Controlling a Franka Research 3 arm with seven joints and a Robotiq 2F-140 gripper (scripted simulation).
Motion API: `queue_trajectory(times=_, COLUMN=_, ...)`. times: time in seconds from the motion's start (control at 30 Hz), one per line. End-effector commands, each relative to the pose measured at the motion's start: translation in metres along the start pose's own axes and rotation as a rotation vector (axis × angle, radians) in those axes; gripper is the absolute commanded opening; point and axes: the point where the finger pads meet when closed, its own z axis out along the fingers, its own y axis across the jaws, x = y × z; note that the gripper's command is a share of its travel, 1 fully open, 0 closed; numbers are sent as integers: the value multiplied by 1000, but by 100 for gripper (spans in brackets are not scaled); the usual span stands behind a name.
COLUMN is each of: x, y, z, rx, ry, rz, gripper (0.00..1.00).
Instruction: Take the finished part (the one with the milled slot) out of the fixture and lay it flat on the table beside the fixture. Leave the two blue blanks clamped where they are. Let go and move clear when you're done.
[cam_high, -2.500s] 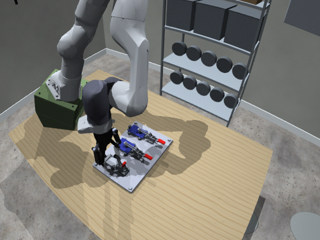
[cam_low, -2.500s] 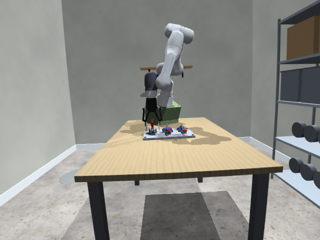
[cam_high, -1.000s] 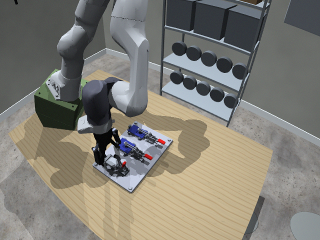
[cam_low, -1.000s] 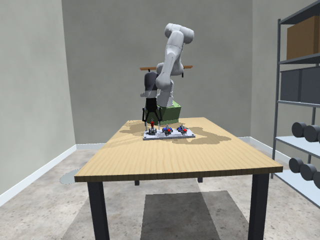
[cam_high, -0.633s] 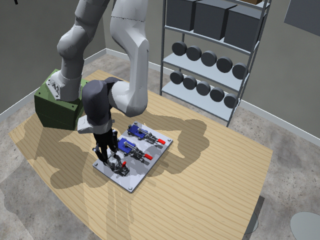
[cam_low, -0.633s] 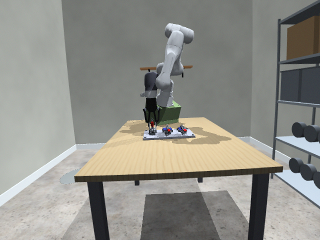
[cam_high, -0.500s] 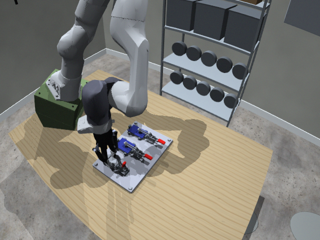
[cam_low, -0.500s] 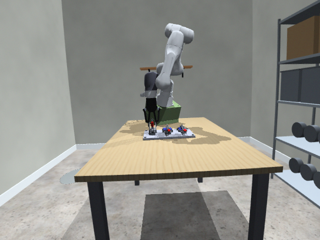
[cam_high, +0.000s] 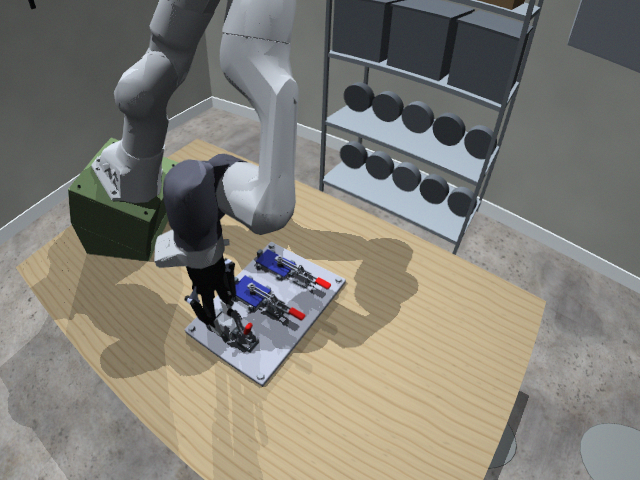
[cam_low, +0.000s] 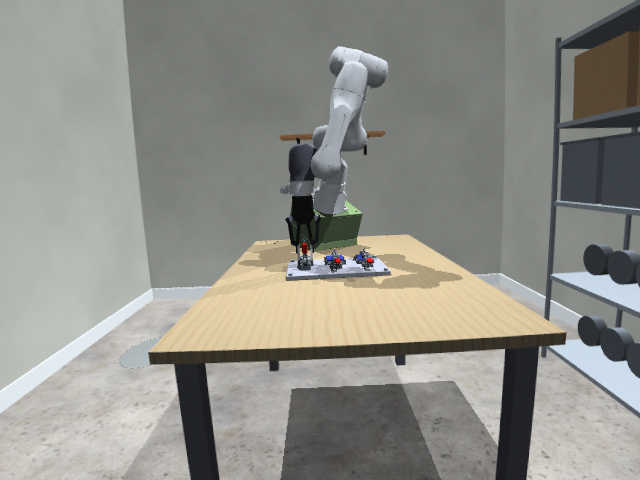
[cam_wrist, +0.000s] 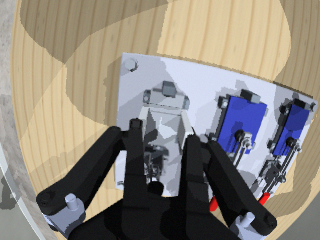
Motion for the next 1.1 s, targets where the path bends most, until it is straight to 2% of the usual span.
queue_trajectory(times=0.0, x=-1, y=0, z=0, rx=-2, ry=-3, rz=-4, gripper=0)
queue_trajectory(times=1.07, x=-1, y=0, z=-3, rx=-2, ry=-3, rz=-4, gripper=0)
